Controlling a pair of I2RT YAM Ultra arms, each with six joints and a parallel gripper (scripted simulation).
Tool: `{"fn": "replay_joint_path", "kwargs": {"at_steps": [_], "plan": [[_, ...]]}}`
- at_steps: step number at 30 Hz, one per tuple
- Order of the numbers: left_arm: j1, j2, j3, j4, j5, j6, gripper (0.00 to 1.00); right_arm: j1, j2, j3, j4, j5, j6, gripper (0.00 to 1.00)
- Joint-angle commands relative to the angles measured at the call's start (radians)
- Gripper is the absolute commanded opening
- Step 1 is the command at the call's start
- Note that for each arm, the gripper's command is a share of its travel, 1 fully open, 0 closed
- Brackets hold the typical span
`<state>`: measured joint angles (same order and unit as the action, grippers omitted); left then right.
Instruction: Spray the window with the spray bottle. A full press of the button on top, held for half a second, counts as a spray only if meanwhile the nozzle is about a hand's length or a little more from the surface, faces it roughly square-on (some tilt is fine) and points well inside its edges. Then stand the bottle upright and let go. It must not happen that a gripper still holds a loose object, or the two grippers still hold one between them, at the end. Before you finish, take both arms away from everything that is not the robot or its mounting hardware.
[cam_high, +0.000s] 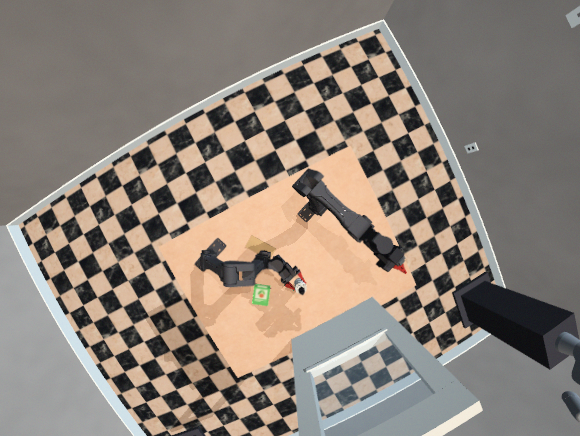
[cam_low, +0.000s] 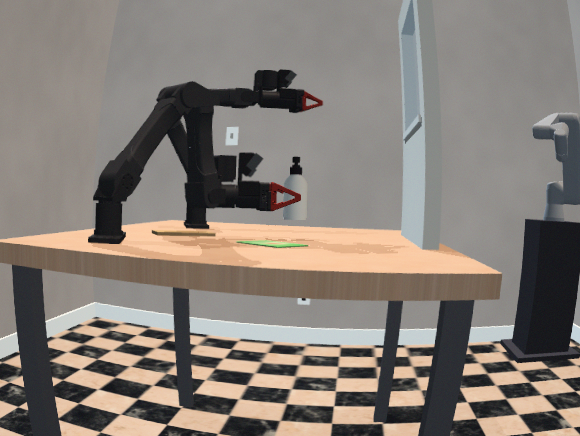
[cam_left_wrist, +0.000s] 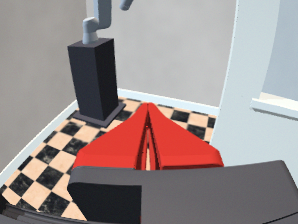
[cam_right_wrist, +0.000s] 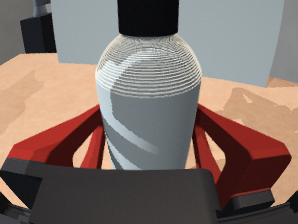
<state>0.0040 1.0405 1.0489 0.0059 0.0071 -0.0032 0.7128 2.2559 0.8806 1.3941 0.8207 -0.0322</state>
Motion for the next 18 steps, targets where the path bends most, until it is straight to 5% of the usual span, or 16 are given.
{"fn": "replay_joint_path", "kwargs": {"at_steps": [1,18], "plan": [[0.004,-0.025,0.032,-0.004,0.008,-0.004,0.0,0.014,-0.062,-0.055,0.071,-0.027,0.072,0.0],[0.004,-0.025,0.032,-0.004,0.008,-0.004,0.0,0.0,-0.067,-0.086,0.072,-0.003,0.027,0.0]]}}
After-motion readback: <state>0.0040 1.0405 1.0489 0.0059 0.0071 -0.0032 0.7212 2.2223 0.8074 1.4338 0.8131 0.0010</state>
